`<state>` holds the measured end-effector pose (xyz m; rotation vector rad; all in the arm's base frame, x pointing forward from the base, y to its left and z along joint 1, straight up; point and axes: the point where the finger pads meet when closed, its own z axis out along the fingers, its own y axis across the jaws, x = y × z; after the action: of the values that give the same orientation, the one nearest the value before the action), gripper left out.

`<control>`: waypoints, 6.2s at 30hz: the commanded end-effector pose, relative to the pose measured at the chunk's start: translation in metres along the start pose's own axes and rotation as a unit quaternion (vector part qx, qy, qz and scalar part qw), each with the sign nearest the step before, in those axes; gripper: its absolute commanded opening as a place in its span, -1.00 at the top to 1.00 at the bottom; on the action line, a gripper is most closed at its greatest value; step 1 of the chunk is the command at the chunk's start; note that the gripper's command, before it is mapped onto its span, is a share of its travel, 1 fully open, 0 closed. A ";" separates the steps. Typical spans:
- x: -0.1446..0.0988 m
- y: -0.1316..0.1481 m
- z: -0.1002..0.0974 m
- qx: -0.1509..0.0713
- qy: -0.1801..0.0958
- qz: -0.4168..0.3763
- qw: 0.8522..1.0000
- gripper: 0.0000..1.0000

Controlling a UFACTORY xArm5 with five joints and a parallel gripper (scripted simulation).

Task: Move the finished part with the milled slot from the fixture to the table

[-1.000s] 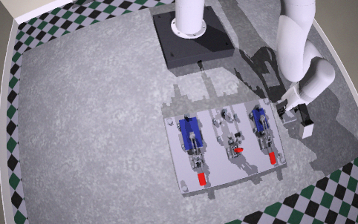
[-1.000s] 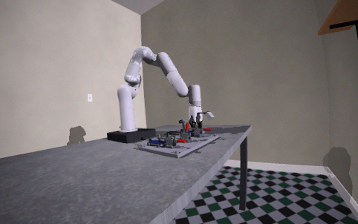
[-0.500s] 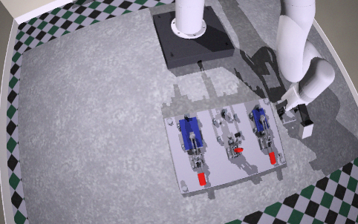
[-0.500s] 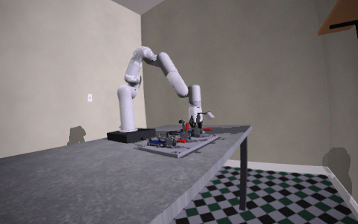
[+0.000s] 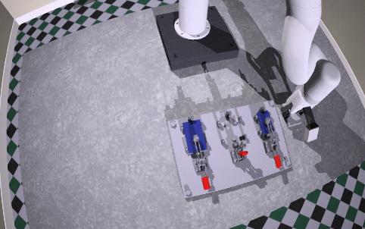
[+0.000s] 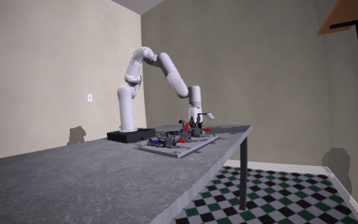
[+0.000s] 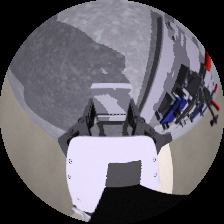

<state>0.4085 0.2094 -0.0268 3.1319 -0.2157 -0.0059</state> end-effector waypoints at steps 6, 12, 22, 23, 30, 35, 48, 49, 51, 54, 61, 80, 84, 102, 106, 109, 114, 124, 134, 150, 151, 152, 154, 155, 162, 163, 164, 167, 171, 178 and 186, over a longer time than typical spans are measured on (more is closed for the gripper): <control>0.001 -0.001 0.000 0.001 0.002 0.000 1.000 1.00; 0.001 -0.001 0.000 0.001 0.002 0.000 1.000 1.00; 0.001 -0.001 0.000 0.001 0.002 0.000 1.000 -0.89; 0.001 -0.001 0.000 0.001 0.002 0.000 1.000 -0.89; 0.001 -0.001 0.000 0.001 0.001 0.000 1.000 -0.89; 0.001 -0.001 0.000 0.001 0.002 0.000 1.000 -0.89; 0.001 -0.001 0.000 0.001 0.002 0.000 1.000 -0.89; 0.001 -0.001 0.000 0.001 0.002 0.000 1.000 -0.89; 0.001 -0.001 0.000 0.001 0.002 0.000 1.000 -0.89; 0.001 -0.001 0.000 0.001 0.002 0.000 1.000 -0.89; 0.001 -0.001 -0.003 0.001 0.002 0.000 1.000 -0.89; 0.001 -0.001 -0.057 0.001 0.002 0.000 1.000 -0.89; 0.001 -0.001 -0.073 0.001 0.002 0.000 1.000 -0.89; 0.001 -0.001 -0.100 0.001 0.002 0.000 1.000 -0.89; 0.001 -0.001 -0.100 0.001 0.002 0.000 1.000 -0.89; 0.001 -0.001 -0.100 0.001 0.002 0.000 1.000 -0.89; 0.001 -0.001 -0.101 0.001 0.002 0.000 1.000 -0.89; 0.001 -0.001 -0.104 0.001 0.002 0.000 1.000 -0.89; 0.001 0.000 -0.123 0.001 0.002 0.000 1.000 -0.89; 0.001 0.000 -0.173 0.001 0.002 0.000 1.000 -0.89; 0.001 0.000 -0.176 0.001 0.002 0.000 1.000 -0.89; 0.001 0.000 -0.179 0.001 0.002 0.000 1.000 -0.89; 0.001 0.000 -0.183 0.001 0.002 0.000 1.000 -0.89; 0.001 0.000 -0.185 0.001 0.002 0.000 1.000 -0.89; 0.001 0.000 -0.191 0.001 0.002 0.000 1.000 -0.89; 0.001 0.000 -0.192 0.001 0.002 0.000 1.000 -0.89; 0.001 0.000 -0.192 0.001 0.002 0.000 1.000 -0.89; 0.001 0.000 -0.192 0.001 0.002 0.000 1.000 -0.89; 0.001 0.000 -0.192 0.001 0.002 0.000 1.000 -0.89; 0.001 0.000 -0.192 0.001 0.002 0.000 1.000 -0.89; 0.001 0.000 -0.192 0.001 0.002 0.000 1.000 -0.89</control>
<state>0.4091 0.2094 0.1640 3.1319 -0.2157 -0.0059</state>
